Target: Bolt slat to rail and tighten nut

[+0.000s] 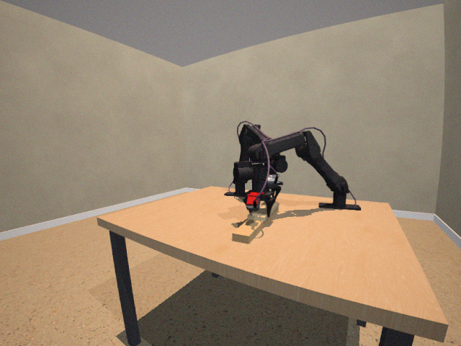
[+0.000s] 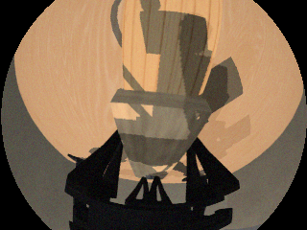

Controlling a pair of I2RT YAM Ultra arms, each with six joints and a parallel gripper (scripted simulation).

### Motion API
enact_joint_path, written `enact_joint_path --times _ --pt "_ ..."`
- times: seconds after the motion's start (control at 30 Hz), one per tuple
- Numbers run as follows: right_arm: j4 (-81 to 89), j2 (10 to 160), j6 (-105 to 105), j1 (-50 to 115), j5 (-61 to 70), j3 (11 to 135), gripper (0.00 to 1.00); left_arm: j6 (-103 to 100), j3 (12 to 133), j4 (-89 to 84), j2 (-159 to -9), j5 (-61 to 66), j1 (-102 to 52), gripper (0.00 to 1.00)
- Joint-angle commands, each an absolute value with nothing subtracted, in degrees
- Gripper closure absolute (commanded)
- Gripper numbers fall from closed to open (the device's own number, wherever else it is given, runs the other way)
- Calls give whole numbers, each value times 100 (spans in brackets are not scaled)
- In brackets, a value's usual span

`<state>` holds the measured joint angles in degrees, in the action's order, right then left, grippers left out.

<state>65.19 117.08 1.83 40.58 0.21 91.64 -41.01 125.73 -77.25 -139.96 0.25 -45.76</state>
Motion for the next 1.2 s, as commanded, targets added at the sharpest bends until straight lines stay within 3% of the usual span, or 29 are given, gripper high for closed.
enact_joint_path --times 0.0,0.13,0.87,0.93,0.97,1.17 --pt "6515 11664 183 4058 19 9190 44 -4102 12598 -7723 -13942 23 -4576 28" --pt "6515 11664 183 4058 19 9190 0 -4102 12598 -7723 -13942 23 -4576 28" --pt "6518 11664 183 4058 20 9190 0 -4102 12598 -7723 -13942 23 -4576 28" --pt "6518 11664 183 4058 20 9190 0 -4102 12598 -7723 -13942 23 -4576 5" --pt "6667 11615 185 4060 15 9286 0 -4102 12598 -7723 -13942 23 -4576 0" --pt "6519 11664 183 4058 20 9190 0 -4102 12598 -7723 -13942 23 -4576 0"
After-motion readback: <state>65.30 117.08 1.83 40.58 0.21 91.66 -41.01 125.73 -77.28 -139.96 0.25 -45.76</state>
